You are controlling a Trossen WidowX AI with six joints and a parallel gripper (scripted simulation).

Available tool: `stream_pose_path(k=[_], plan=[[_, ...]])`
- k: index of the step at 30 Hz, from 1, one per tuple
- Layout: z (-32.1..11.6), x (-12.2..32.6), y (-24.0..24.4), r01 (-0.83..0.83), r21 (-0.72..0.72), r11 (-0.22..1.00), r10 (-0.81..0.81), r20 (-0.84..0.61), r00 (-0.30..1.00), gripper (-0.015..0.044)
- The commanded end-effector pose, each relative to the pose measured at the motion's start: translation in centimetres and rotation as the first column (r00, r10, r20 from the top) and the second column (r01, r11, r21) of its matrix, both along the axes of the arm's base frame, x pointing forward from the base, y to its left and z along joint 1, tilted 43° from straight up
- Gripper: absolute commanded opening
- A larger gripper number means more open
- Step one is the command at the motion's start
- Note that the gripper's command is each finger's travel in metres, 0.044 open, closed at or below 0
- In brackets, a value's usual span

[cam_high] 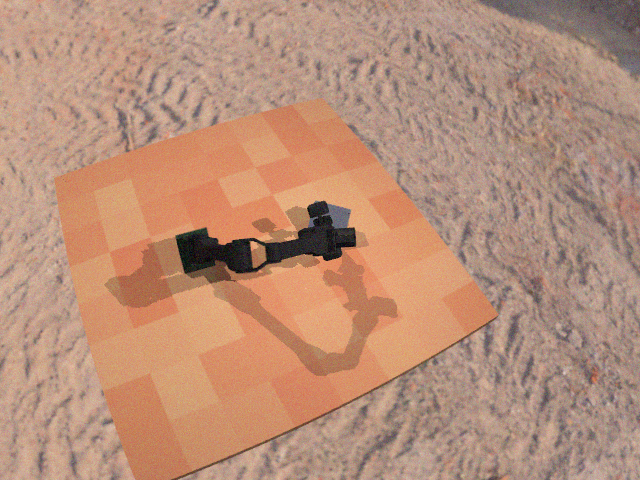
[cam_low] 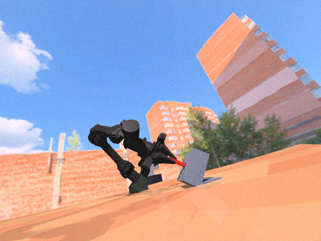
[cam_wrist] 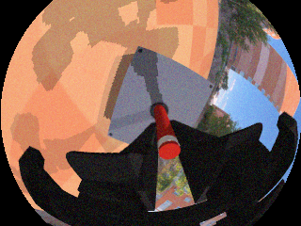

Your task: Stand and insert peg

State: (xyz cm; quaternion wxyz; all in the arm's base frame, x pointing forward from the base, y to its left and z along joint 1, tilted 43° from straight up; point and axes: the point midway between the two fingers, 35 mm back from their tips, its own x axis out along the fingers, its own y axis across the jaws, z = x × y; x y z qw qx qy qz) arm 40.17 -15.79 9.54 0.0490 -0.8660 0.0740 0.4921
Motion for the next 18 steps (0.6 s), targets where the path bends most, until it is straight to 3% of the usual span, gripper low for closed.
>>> stream_pose_path(k=[1,18], plan=[[-0.4,0.1,-0.1,0.006,0.000,1.000,-0.006,-0.003,1.000,0.0000],[-1.4,0.7,-0.2,0.006,0.000,1.000,-0.006,-0.003,1.000,0.0000]])
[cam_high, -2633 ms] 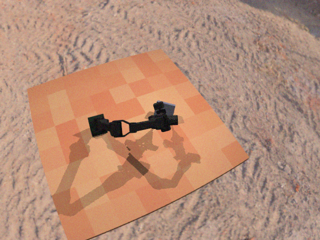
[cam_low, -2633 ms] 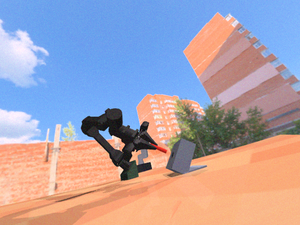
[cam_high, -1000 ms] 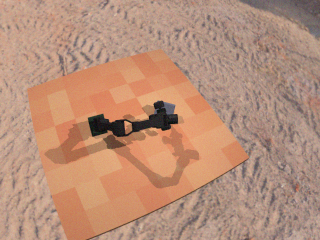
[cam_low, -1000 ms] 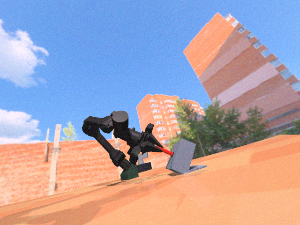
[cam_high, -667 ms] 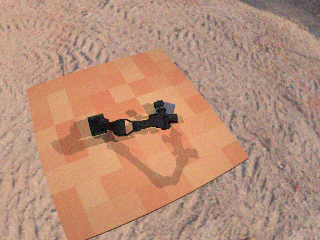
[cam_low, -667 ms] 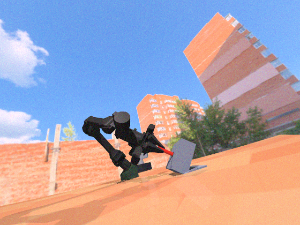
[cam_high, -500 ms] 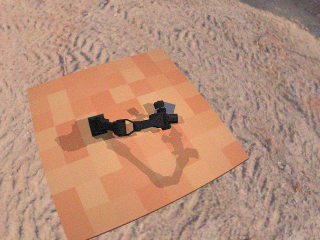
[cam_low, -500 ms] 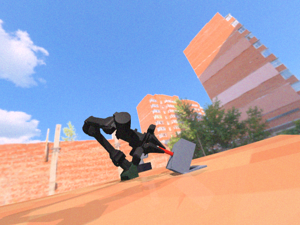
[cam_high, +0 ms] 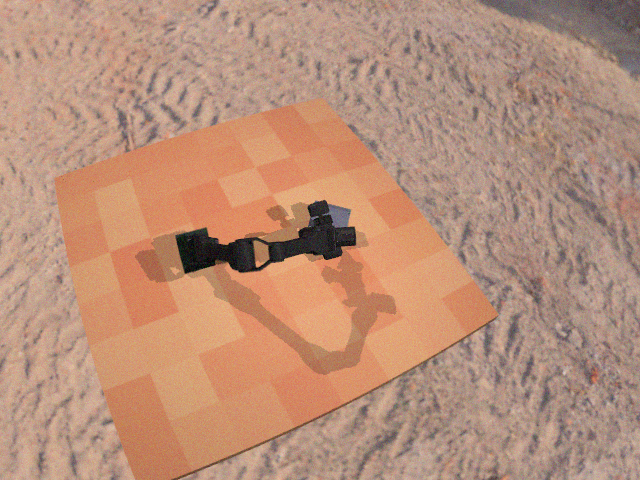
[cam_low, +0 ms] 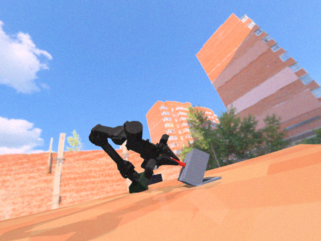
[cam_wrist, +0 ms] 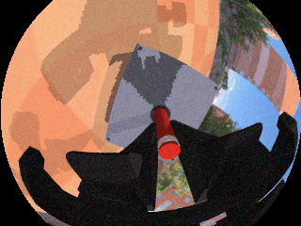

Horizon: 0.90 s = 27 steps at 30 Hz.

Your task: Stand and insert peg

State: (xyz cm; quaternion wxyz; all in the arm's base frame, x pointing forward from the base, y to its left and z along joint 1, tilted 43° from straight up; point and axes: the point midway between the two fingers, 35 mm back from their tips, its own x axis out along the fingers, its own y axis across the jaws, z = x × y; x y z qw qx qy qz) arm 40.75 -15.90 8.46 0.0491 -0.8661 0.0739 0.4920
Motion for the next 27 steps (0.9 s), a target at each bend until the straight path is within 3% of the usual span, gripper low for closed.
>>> stream_pose_path(k=[1,19,27], plan=[[-0.41,0.15,-0.06,0.006,0.000,1.000,-0.006,-0.003,1.000,0.0000],[-0.57,0.25,-0.03,0.000,0.001,1.000,0.000,-0.002,1.000,0.0000],[-0.57,0.25,-0.03,0.000,0.001,1.000,0.000,-0.002,1.000,0.0210]])
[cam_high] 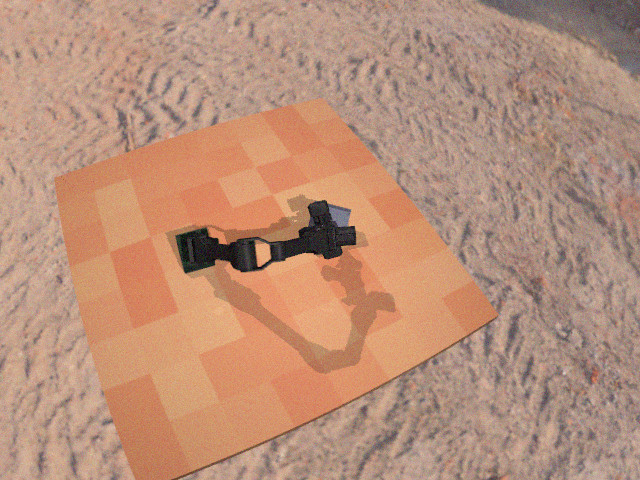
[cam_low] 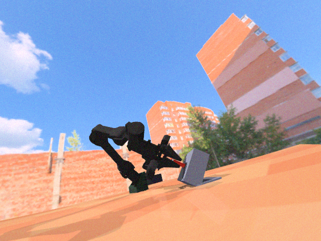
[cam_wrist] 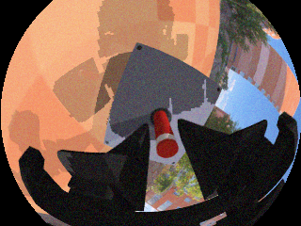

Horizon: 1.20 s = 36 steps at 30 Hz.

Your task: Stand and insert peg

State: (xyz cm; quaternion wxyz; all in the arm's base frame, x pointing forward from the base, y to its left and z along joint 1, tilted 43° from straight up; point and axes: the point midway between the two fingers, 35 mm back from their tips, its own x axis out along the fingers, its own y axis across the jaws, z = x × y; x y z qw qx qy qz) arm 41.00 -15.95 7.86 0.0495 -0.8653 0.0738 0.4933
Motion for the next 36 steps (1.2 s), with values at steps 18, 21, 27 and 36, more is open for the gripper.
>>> stream_pose_path(k=[18,21,27,36], plan=[[2.1,-0.9,0.1,0.001,0.001,1.000,-0.001,0.000,1.000,0.0440],[2.6,-1.2,0.1,0.002,0.001,1.000,-0.002,0.000,1.000,0.0440],[3.7,-1.8,0.1,0.003,0.002,1.000,-0.003,0.000,1.000,0.0440],[5.3,-2.7,0.2,0.004,0.002,1.000,-0.004,-0.001,1.000,0.0440]])
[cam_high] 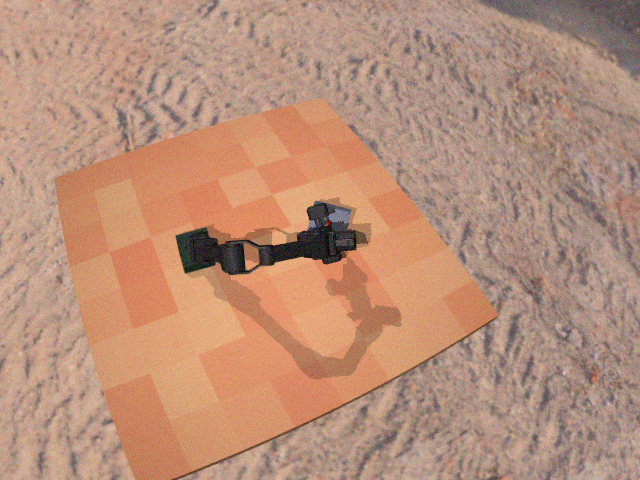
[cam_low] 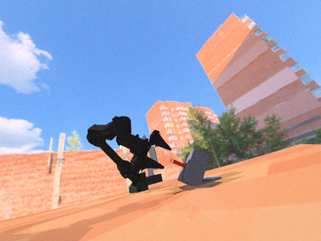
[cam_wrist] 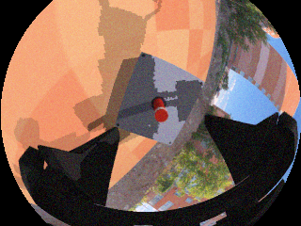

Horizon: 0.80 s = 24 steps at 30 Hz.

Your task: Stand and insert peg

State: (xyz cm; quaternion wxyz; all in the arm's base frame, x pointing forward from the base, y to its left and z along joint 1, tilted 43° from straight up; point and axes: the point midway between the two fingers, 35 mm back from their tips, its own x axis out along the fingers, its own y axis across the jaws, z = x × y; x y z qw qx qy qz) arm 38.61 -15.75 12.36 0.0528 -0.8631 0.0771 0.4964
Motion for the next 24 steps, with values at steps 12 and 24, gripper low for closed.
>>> stream_pose_path(k=[12,24], plan=[[2.9,-1.6,0.2,-0.003,0.000,1.000,0.003,0.006,1.000,0.0440],[4.6,-2.7,0.4,-0.002,0.001,1.000,0.002,0.005,1.000,0.0440]])
